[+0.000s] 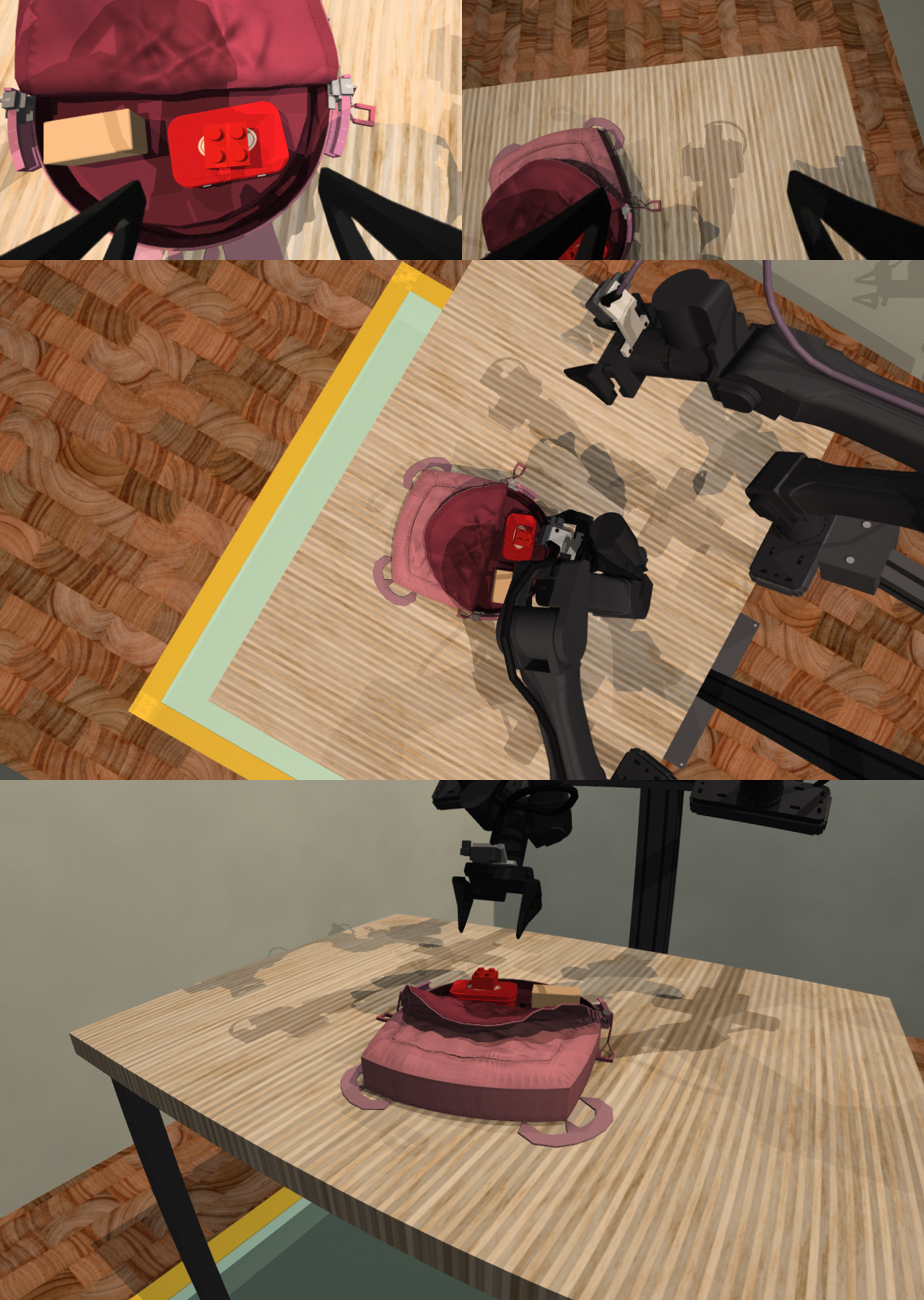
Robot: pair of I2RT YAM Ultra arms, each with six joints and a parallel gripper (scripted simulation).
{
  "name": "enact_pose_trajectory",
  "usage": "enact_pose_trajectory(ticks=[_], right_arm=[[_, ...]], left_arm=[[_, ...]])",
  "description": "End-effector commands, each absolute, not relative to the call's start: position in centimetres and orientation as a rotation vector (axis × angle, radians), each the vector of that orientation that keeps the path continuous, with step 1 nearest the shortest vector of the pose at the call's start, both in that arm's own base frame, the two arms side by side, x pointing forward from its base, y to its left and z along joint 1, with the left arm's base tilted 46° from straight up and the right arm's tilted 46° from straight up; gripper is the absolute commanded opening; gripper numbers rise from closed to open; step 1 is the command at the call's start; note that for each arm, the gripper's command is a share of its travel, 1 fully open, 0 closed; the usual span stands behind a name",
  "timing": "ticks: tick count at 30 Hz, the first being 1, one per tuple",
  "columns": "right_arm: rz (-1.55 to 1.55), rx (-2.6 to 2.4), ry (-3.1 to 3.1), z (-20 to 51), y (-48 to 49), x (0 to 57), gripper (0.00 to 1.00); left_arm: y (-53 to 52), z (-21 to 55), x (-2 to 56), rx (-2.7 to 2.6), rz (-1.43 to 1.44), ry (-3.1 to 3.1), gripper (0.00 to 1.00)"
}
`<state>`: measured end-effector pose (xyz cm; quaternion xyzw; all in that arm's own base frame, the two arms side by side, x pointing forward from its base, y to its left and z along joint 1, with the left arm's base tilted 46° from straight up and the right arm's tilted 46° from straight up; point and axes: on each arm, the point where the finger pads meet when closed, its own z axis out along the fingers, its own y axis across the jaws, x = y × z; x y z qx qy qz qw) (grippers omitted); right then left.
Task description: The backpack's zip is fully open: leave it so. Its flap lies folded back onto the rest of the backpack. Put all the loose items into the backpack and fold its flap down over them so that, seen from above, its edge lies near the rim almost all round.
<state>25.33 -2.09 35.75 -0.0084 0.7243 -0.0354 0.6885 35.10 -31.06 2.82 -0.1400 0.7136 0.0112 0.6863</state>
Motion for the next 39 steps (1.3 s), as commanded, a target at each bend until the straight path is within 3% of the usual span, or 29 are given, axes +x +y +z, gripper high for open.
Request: enact_pose_trajectory(ticks=[1,6,7,10,21,39], right_arm=[[-0.085,-0.030,1.568,38.2,-1.9,25.0,0.90],[-0.085,-0.030,1.568,38.2,-1.9,25.0,0.90],[-0.085,-0.030,1.568,38.2,-1.9,25.0,0.90],[-0.085,-0.030,1.568,38.2,-1.9,25.0,0.90],[-0.085,-0.030,1.568,38.2,-1.9,25.0,0.90],[-0.085,-0.030,1.568,38.2,-1.9,25.0,0.90]], left_arm=[[-31.3,3.2,33.1,-0.319,0.031,1.602,0.89],[-31.7,3.8,33.7,-0.346,0.015,1.590,0.89],[-31.5,4.5,35.2,-0.354,0.007,1.595,0.59],[-30.6,6.0,37.8,-0.357,0.027,1.608,0.59],[-31.2,4.3,36.9,-0.321,0.047,1.624,0.59],[-31.1,1.2,40.7,-0.321,0.031,1.616,0.59]])
